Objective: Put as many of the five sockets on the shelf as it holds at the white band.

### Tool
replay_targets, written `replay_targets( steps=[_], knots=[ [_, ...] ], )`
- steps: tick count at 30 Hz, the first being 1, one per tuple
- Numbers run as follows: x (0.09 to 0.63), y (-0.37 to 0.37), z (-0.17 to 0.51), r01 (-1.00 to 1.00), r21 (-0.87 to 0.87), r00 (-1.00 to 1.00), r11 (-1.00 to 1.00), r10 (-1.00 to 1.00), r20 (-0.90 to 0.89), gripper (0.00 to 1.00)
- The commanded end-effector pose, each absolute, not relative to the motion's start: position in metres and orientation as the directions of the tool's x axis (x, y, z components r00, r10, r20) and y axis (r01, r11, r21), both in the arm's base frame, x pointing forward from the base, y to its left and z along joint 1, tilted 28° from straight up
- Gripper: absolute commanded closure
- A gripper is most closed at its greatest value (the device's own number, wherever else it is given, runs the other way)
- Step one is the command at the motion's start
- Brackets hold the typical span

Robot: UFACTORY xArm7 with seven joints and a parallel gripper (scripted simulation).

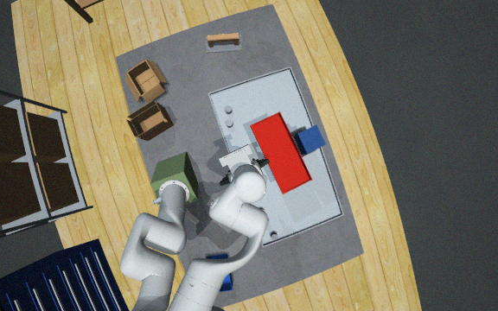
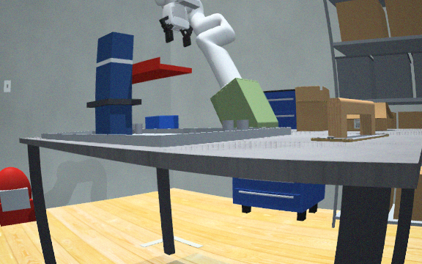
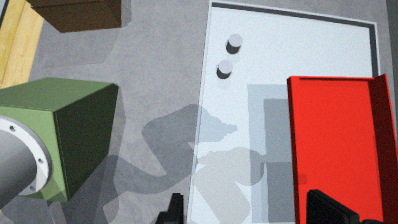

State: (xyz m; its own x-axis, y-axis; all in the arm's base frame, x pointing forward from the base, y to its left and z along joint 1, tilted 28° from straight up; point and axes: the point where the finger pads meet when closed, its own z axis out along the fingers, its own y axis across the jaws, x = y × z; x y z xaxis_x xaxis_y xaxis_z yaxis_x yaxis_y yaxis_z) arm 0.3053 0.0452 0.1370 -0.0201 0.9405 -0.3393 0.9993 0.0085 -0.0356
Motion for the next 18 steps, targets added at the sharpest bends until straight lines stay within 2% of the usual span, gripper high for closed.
replay_targets(
  steps=[1,6,8,18],
  knots=[
    [0.3058,0.0442,0.1378,0.999,-0.036,-0.019,0.006,0.933,-0.359,0.0],
    [0.3058,0.0442,0.1378,0.999,-0.036,-0.019,0.006,0.933,-0.359,0.0],
    [0.305,0.036,0.139,0.999,-0.043,-0.016,-0.003,0.896,-0.444,0.0],
    [0.305,0.036,0.139,0.999,-0.043,-0.016,-0.003,0.896,-0.444,0.0]
  ],
)
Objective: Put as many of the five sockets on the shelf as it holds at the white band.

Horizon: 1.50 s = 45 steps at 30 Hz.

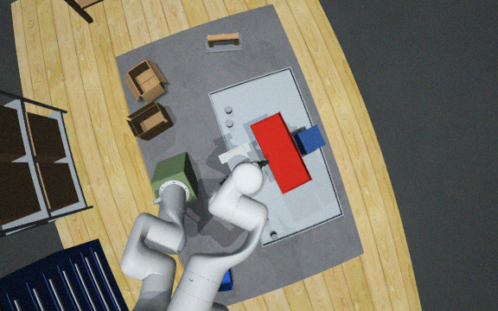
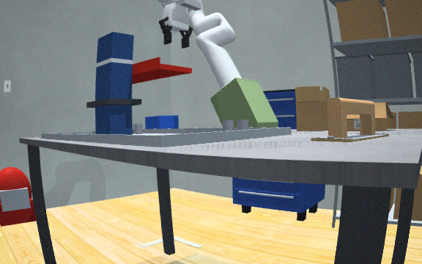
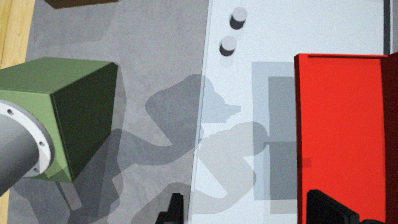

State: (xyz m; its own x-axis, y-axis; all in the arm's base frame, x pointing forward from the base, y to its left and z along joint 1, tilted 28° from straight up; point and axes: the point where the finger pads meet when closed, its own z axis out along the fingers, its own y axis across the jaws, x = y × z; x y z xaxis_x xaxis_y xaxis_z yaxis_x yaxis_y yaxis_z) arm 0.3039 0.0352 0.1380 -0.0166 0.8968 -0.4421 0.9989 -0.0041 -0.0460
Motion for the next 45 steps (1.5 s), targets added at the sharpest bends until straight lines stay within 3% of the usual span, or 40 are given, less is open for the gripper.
replay_targets(
  steps=[1,11,12,45],
  knots=[
    [0.3049,0.0341,0.1395,0.999,-0.044,-0.016,-0.005,0.886,-0.463,0.0],
    [0.3049,0.0332,0.1397,0.999,-0.044,-0.015,-0.006,0.882,-0.472,0.0],
    [0.3049,0.0332,0.1397,0.999,-0.044,-0.015,-0.006,0.882,-0.472,1.0],
    [0.3049,0.0332,0.1397,0.999,-0.044,-0.015,-0.006,0.882,-0.472,1.0]
  ],
)
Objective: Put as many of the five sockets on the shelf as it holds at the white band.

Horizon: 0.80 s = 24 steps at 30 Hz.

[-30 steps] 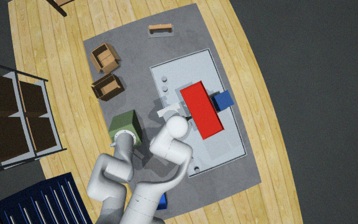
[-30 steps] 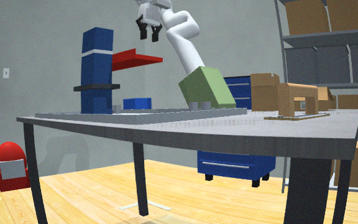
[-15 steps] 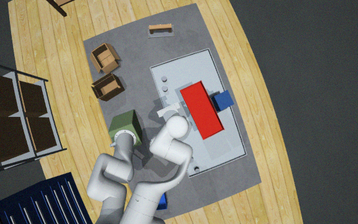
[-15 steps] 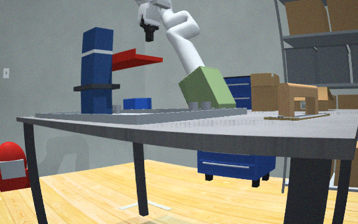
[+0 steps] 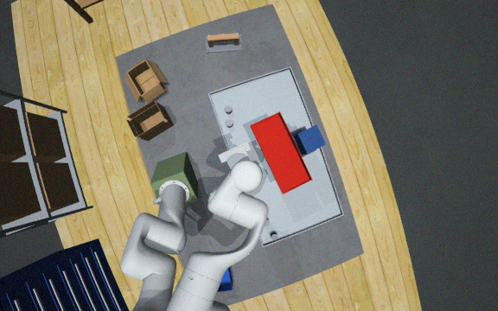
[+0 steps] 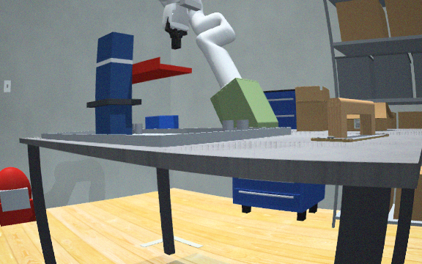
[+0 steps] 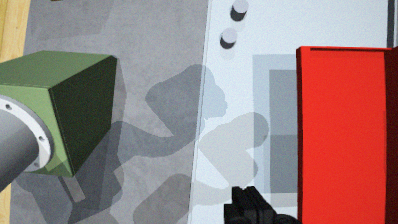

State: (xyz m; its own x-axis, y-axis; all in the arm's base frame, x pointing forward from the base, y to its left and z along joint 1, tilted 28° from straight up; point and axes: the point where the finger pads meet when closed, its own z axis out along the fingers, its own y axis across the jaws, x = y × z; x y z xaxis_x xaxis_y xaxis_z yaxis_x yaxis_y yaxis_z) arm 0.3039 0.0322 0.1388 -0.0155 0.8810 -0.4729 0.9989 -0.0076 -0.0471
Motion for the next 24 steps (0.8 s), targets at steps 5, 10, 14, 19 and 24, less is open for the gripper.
replay_targets(
  steps=[5,10,14,19,24],
  knots=[
    [0.305,0.033,0.14,0.999,-0.044,-0.015,-0.006,0.882,-0.472,1.0],
    [0.305,0.033,0.14,0.999,-0.044,-0.015,-0.006,0.882,-0.472,1.0],
    [0.305,0.033,0.14,0.999,-0.044,-0.015,-0.006,0.882,-0.472,0.0],
    [0.305,0.033,0.14,0.999,-0.044,-0.015,-0.006,0.882,-0.472,0.0],
    [0.303,0.042,0.152,0.998,-0.027,-0.058,0.052,0.879,-0.474,0.0]
  ],
)
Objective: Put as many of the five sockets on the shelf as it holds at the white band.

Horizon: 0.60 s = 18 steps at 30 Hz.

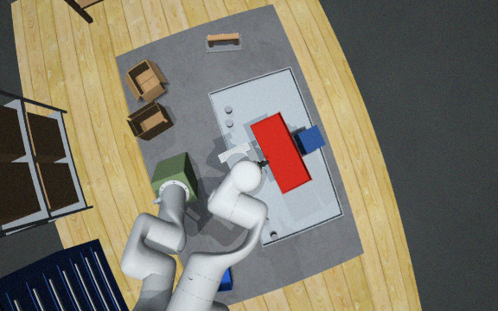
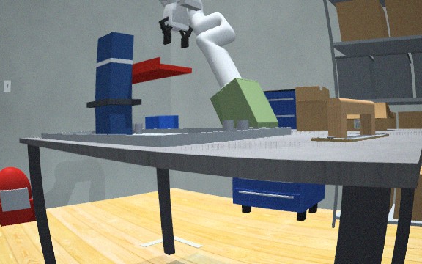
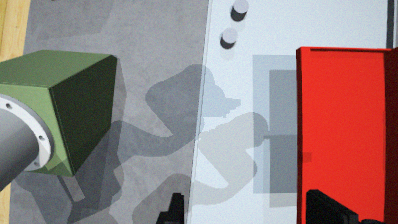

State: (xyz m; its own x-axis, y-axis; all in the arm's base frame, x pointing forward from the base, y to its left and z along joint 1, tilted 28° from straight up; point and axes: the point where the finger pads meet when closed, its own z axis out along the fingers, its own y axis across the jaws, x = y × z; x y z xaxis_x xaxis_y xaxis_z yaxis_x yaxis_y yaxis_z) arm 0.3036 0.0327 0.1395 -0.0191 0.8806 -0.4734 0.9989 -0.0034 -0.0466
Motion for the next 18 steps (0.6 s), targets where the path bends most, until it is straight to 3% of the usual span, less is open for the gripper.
replay_targets(
  steps=[1,18],
  knots=[
    [0.302,0.049,0.162,0.995,-0.013,-0.092,0.097,0.874,-0.477,0.0],
    [0.254,0.105,0.286,0.789,0.183,-0.374,0.586,0.695,-0.614,0.0]
  ],
)
